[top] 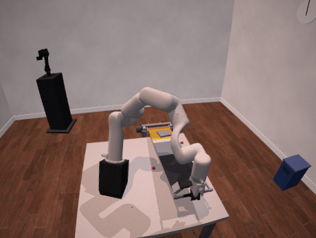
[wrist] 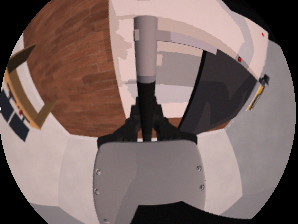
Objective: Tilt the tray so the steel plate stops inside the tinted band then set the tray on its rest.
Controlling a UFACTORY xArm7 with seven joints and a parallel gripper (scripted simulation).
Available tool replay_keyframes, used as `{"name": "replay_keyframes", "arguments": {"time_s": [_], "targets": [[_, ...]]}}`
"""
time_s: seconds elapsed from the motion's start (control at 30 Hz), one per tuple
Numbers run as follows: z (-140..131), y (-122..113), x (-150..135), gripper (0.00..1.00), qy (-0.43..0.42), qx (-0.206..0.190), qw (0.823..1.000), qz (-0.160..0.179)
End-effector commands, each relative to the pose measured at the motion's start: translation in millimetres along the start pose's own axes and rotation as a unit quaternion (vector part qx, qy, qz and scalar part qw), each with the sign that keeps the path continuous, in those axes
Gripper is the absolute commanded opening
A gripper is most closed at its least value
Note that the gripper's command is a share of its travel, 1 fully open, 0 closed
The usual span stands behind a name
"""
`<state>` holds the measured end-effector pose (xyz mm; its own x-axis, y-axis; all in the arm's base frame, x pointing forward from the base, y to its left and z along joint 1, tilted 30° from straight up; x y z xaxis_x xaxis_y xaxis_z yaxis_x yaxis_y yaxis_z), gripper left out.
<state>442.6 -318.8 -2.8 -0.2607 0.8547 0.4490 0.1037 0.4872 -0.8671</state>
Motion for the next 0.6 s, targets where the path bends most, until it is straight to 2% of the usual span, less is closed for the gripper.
{"name": "replay_keyframes", "arguments": {"time_s": [0.0,0.03,0.07,0.2,0.4,0.57], "targets": [[-2,-64,10,0.00,0.000,-0.002,1.000,0.005],[-2,-69,12,0.00,0.000,-0.002,1.000,0.005],[-2,-64,10,0.00,0.000,-0.002,1.000,0.005],[-1,1,-3,0.00,0.000,-0.002,1.000,0.005],[-1,6,-4,0.00,0.000,-0.002,1.000,0.005],[-1,22,-7,0.00,0.000,-0.002,1.000,0.005]]}}
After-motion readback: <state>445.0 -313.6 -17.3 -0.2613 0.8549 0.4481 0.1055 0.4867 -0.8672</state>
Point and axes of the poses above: the point where the finger pads meet when closed, its own y axis out along the fingers, its own x axis across the jaws, z = x × y, the point moved 10 cm from there along -y, back along the fingers, and after that the axes turned 5 degrees about -y, right-handed, at the moved point
